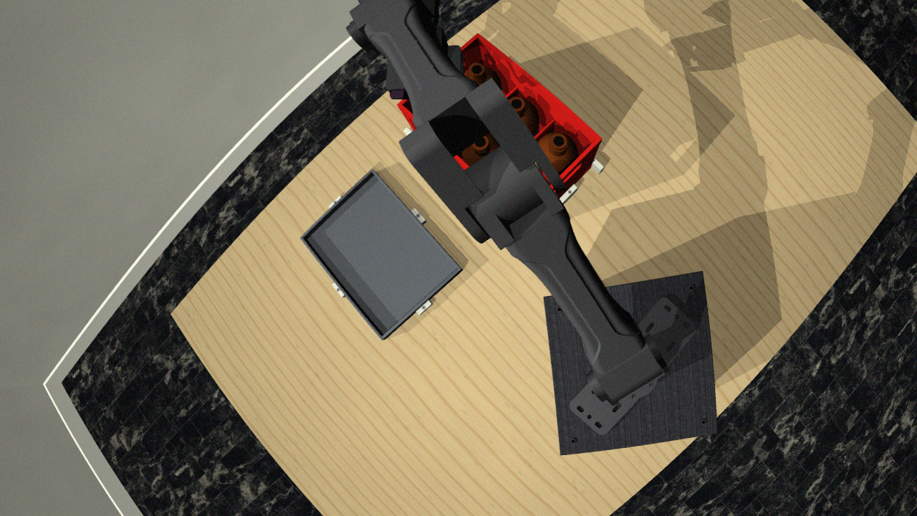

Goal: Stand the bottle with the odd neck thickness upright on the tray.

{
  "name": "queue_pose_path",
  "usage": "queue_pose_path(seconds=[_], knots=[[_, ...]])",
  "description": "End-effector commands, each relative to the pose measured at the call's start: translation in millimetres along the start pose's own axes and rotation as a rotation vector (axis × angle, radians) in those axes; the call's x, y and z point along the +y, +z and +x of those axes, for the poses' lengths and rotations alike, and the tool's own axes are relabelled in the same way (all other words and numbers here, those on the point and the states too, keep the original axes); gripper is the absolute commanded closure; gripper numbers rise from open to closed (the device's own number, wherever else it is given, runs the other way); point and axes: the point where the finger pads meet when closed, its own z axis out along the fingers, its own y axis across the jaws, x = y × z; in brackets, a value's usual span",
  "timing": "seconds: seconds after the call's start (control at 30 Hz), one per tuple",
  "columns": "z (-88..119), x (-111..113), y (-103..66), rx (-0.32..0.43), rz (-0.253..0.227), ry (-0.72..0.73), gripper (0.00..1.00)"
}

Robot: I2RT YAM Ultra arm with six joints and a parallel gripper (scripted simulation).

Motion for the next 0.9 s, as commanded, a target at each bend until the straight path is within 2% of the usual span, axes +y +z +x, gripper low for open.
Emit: queue_pose_path(seconds=[0.0,0.37,0.4,0.87], knots=[[-12.8,1.4,-33.4,-0.064,-0.026,0.001,0.39],[-12.8,1.4,-33.5,-0.064,-0.026,0.001,0.39],[-12.8,1.4,-33.5,-0.064,-0.026,0.001,1.00],[-12.8,1.4,-33.5,-0.064,-0.026,0.001,1.00]])
